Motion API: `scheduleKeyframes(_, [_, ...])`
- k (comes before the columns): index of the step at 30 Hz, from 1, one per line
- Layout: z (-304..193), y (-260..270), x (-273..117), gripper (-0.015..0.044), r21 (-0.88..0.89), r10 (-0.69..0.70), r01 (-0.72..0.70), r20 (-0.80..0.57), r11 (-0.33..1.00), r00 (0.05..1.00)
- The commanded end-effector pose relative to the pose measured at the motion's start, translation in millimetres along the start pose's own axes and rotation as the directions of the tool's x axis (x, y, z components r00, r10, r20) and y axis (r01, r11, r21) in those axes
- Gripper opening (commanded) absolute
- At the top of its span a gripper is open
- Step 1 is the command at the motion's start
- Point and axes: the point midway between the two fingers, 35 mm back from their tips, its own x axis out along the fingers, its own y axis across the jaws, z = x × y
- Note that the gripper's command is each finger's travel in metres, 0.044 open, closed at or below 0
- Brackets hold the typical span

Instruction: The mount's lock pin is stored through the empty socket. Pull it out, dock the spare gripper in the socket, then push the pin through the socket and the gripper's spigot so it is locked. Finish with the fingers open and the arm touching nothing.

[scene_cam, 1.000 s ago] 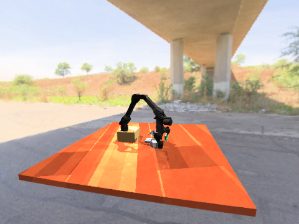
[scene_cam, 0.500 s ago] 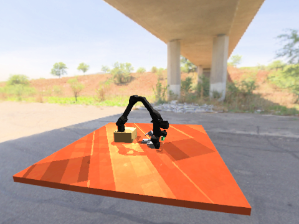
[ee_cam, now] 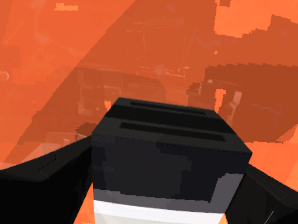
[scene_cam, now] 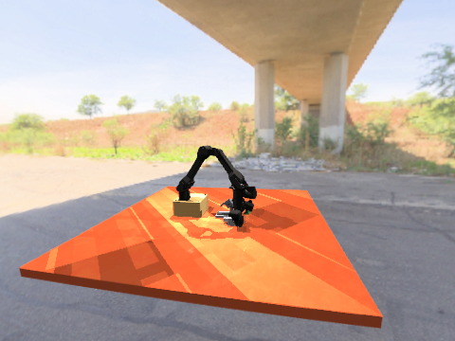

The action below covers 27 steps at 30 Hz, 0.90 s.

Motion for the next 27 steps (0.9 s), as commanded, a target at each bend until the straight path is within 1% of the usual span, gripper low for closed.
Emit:
scheduleKeyframes(1, [0, -1, 1, 0.0269, 0.006, -0.003, 0.003, -0.001, 1.0, 1.0])
scheduleKeyframes(7, [0, 0, 1, 0.0229, 0.006, -0.003, 0.003, -0.001, 1.0, 1.0])
scheduleKeyframes(11, [0, 0, -5, 0.0124, 0.006, -0.003, 0.003, -0.001, 1.0, 1.0])
scheduleKeyframes(16, [1, 0, -29, 0.0, 0.006, -0.003, 0.003, -0.001, 1.0, 1.0])
scheduleKeyframes(20, [0, 0, -49, 0.0, 0.006, -0.003, 0.003, 0.0, 1.0, 1.0])
scheduleKeyframes(22, [0, 0, -50, 0.0, 0.006, -0.003, 0.003, 0.0, 1.0, 1.0])
scheduleKeyframes(23, [-1, 0, -42, 0.0, 0.005, 0.0, 0.0, -0.004, 1.0, 1.0])
scheduleKeyframes(27, [-4, -1, -42, 0.0, 0.092, -0.001, 0.001, -0.004, 0.996, 1.0])
